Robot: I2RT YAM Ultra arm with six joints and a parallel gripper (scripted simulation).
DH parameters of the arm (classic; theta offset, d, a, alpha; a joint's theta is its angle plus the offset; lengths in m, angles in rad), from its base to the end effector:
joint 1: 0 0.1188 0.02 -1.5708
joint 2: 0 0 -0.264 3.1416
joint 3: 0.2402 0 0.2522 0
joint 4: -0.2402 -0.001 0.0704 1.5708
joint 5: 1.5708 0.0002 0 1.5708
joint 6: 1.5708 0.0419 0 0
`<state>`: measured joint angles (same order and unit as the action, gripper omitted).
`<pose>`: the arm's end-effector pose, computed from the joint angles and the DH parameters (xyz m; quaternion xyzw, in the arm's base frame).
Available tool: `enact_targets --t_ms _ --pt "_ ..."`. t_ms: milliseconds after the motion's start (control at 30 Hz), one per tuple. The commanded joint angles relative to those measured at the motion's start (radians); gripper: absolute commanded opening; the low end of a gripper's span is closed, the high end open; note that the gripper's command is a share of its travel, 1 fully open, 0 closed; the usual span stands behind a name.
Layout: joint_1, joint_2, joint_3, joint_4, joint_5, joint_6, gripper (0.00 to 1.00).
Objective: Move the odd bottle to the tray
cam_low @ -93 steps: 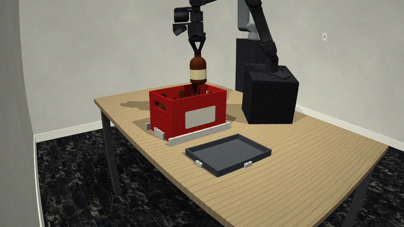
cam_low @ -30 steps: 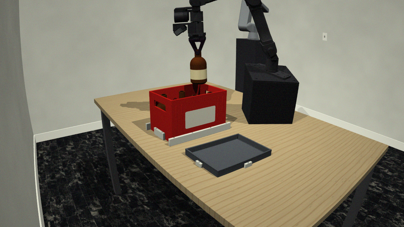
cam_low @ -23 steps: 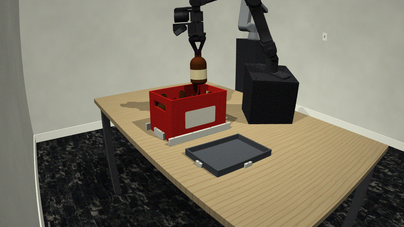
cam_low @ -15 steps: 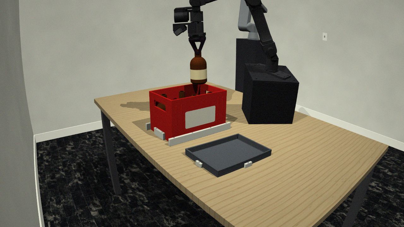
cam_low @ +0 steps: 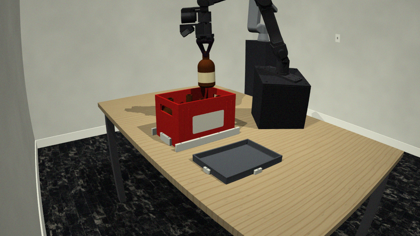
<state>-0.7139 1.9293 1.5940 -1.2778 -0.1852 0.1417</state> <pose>0.2769 -0.2283 0.2306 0.4148 0.9050 0.0946 0.0059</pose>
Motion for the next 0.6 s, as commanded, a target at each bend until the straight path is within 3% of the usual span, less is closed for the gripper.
enact_targets --t_ms 0,567 --pt "0.002 -0.055 0.039 -0.006 -0.003 0.013 0.0" --pt "0.041 -0.07 0.027 0.009 -0.003 0.046 0.0"
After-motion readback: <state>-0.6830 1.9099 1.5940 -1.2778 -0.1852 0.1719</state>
